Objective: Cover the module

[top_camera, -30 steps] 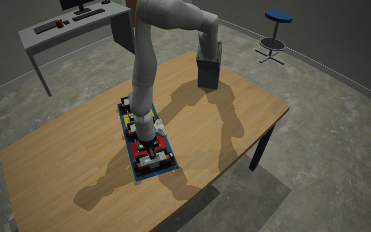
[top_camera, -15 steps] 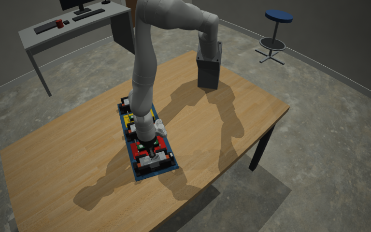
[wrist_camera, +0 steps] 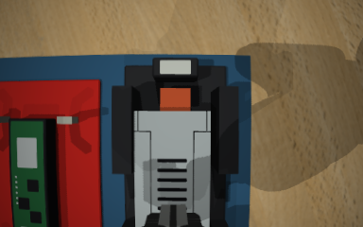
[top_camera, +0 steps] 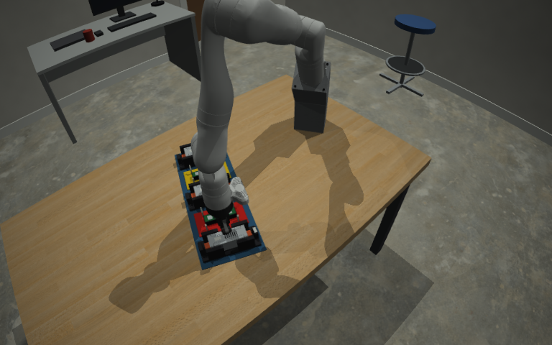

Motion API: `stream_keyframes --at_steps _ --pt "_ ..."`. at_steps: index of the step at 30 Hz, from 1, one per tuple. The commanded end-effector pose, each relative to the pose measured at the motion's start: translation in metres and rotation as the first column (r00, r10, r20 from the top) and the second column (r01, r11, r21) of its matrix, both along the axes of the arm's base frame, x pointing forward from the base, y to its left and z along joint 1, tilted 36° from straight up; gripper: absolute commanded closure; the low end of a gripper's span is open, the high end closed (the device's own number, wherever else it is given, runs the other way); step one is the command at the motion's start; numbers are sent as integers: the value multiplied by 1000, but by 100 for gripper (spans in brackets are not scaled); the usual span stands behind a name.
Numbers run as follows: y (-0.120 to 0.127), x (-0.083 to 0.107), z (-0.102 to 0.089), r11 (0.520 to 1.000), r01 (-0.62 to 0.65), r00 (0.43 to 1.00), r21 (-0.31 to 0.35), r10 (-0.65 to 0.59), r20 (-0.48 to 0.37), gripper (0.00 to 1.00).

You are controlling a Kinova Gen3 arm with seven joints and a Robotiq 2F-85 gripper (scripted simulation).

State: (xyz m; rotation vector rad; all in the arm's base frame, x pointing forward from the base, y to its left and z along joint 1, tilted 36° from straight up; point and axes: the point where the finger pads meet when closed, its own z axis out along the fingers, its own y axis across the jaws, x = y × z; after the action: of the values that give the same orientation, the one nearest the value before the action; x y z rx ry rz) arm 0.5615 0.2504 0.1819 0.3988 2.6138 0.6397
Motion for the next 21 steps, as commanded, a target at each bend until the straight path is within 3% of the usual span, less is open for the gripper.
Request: stream_keyframes --at_steps 1,10,11,21 --pt "0 0 1 1000 0 1000 1 0 2 100" --pt "0 0 1 1000 0 1000 1 0 2 100" --pt "0 0 1 1000 0 1000 1 0 2 0" --pt "0 0 1 1000 0 1000 1 0 2 0"
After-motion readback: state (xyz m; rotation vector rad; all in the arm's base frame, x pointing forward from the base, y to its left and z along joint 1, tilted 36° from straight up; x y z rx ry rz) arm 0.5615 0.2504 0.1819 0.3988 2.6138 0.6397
